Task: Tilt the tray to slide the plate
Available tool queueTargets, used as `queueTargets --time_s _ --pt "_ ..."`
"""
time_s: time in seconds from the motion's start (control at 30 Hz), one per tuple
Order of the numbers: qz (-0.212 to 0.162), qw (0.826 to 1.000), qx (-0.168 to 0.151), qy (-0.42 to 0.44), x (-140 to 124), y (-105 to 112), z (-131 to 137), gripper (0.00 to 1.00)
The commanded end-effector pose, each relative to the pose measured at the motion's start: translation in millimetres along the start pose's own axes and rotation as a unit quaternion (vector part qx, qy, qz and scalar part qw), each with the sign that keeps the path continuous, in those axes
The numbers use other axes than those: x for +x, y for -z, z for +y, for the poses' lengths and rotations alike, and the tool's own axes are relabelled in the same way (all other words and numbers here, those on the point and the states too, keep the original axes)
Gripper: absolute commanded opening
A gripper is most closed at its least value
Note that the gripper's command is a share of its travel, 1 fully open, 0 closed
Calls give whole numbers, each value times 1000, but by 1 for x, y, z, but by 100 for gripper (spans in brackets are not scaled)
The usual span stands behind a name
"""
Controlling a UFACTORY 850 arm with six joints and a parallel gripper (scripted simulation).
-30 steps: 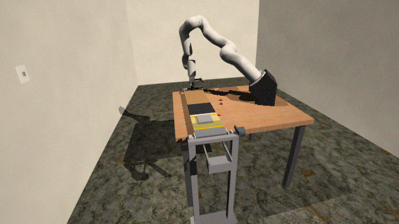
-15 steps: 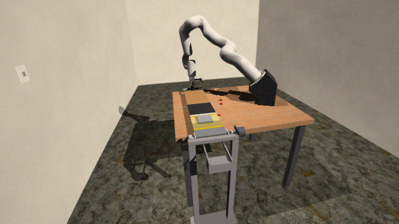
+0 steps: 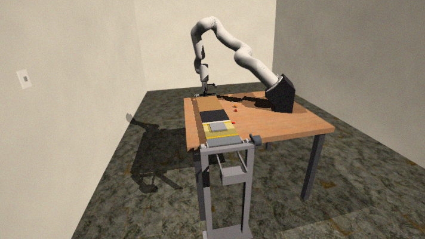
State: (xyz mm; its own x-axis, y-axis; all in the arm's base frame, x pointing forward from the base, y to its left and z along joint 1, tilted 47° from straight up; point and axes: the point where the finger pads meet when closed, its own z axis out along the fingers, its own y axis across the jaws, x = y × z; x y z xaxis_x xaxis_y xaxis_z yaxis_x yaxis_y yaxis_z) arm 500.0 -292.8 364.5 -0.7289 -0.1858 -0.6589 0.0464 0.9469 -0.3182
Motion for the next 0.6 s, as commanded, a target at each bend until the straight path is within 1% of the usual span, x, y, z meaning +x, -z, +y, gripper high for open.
queueTargets --time_s 0.0,0.33,0.57 --pt "-1 1000 0 0 -1 0 0 40" --pt "-1 1000 0 0 -1 2 0 40" --pt "-1 1000 0 0 -1 15 0 40"
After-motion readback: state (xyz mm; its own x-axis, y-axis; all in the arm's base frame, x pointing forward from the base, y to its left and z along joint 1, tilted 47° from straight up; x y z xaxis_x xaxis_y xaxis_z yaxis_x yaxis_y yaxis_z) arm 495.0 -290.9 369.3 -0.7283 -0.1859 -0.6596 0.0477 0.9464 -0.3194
